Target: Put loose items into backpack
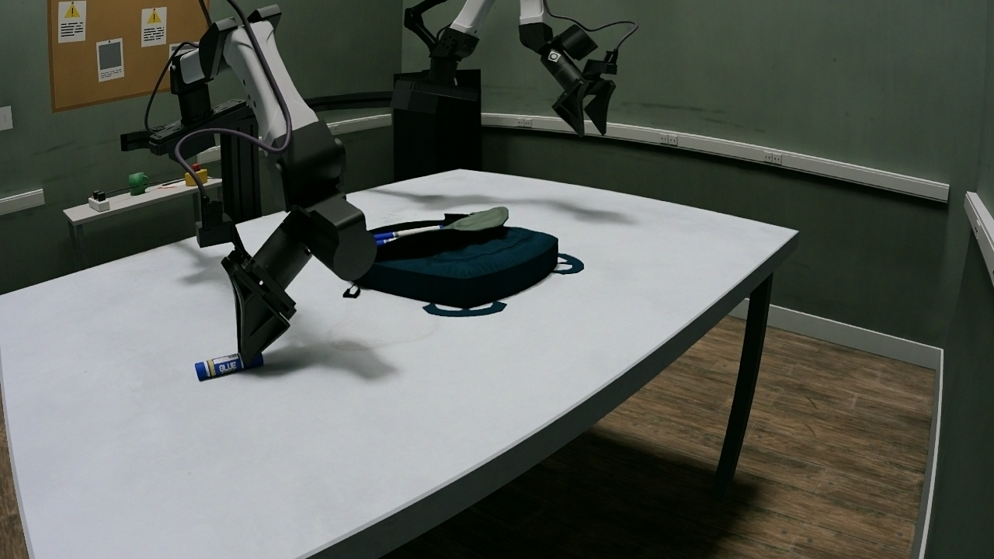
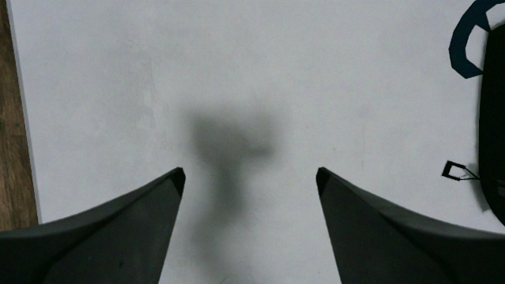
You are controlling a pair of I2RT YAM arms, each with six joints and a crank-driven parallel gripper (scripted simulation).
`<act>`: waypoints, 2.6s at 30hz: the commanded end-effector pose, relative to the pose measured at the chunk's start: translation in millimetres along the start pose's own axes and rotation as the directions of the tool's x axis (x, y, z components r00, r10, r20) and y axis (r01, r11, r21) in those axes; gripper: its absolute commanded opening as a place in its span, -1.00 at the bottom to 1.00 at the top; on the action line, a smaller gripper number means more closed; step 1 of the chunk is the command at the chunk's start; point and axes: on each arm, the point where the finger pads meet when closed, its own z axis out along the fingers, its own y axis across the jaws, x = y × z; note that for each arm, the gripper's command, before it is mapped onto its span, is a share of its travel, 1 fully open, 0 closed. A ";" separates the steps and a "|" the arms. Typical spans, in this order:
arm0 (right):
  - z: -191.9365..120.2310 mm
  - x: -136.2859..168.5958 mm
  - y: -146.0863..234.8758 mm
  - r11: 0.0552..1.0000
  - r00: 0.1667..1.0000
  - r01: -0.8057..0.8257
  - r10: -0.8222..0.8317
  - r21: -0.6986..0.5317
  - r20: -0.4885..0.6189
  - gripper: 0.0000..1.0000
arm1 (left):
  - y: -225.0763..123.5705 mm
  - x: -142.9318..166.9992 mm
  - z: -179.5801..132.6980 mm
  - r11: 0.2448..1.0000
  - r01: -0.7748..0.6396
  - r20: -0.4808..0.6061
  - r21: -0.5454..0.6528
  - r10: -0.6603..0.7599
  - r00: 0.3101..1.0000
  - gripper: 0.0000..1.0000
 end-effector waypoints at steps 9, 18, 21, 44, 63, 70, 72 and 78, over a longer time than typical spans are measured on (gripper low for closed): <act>-4.9 -4.2 6.0 1.000 1.000 -0.007 0.007 -0.009 0.001 -0.73 | -0.3 -5.6 -0.1 1.000 -0.003 0.015 0.000 0.003 1.000 0.80; -4.9 -4.2 6.0 1.000 1.000 -0.007 0.007 -0.009 0.001 -0.73 | -0.3 -5.6 -0.1 1.000 -0.003 0.015 0.000 0.003 1.000 0.80; -21.8 -20.4 11.2 1.000 1.000 -0.015 0.015 -0.021 -0.002 -0.73 | -0.3 -5.6 -0.1 1.000 -0.003 0.015 0.000 0.003 1.000 0.80; -86.3 -103.3 13.2 0.999 0.999 -0.032 0.032 -0.029 -0.007 -0.73 | -0.3 -5.6 -0.1 1.000 -0.003 0.015 0.000 0.003 1.000 0.80; -27.6 -41.3 10.2 0.999 0.999 -0.035 0.035 -0.018 0.005 -0.73 | -0.3 -5.6 -0.1 1.000 -0.003 0.015 0.000 0.003 1.000 0.80; -9.5 -15.5 -4.3 1.000 1.000 0.003 -0.003 0.002 0.009 -0.73 | -0.3 -5.6 -0.1 1.000 -0.003 0.015 0.000 0.003 1.000 0.80; -6.2 -11.4 -4.4 1.000 1.000 0.003 -0.003 0.002 0.010 -0.73 | -0.3 -5.6 -0.1 1.000 -0.003 0.015 0.000 0.003 1.000 0.80; 3.9 0.8 -4.8 1.000 1.000 0.003 -0.003 0.001 0.012 -0.73 | -0.3 -5.6 -0.1 1.000 -0.003 0.015 0.000 0.003 1.000 0.80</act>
